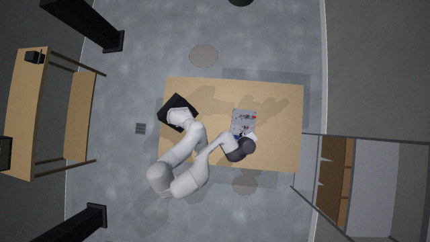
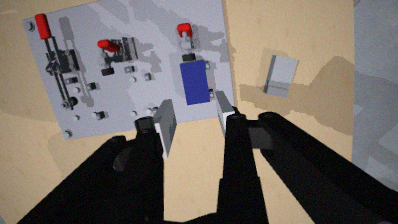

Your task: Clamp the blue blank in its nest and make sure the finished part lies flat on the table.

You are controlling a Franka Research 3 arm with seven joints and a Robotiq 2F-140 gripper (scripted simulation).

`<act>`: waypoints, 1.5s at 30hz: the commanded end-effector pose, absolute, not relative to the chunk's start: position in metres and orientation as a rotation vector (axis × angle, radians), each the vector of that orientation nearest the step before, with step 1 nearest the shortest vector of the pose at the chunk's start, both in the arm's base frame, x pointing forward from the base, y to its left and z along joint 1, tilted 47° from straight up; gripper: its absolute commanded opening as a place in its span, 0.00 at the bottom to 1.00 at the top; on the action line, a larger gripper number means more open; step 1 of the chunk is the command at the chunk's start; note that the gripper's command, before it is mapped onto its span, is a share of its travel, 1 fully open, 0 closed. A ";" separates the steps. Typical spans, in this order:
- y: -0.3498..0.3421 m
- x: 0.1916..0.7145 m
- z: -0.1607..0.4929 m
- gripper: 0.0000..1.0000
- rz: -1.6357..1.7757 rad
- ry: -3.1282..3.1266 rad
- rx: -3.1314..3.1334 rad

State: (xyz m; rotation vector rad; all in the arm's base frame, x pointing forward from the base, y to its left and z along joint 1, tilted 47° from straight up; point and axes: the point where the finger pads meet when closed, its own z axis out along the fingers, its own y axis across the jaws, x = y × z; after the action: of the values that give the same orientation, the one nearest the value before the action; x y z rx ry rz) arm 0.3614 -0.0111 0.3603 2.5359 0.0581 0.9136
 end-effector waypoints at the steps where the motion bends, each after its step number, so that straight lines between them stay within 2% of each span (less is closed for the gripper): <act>1: -0.010 0.361 0.360 0.28 0.920 0.057 2.537; 45: -0.015 0.370 0.351 0.28 0.920 0.057 2.537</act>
State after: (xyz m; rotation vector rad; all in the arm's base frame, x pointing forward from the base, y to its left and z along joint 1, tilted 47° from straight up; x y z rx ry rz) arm 0.3641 -0.0135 0.3576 2.5357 0.0573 0.9137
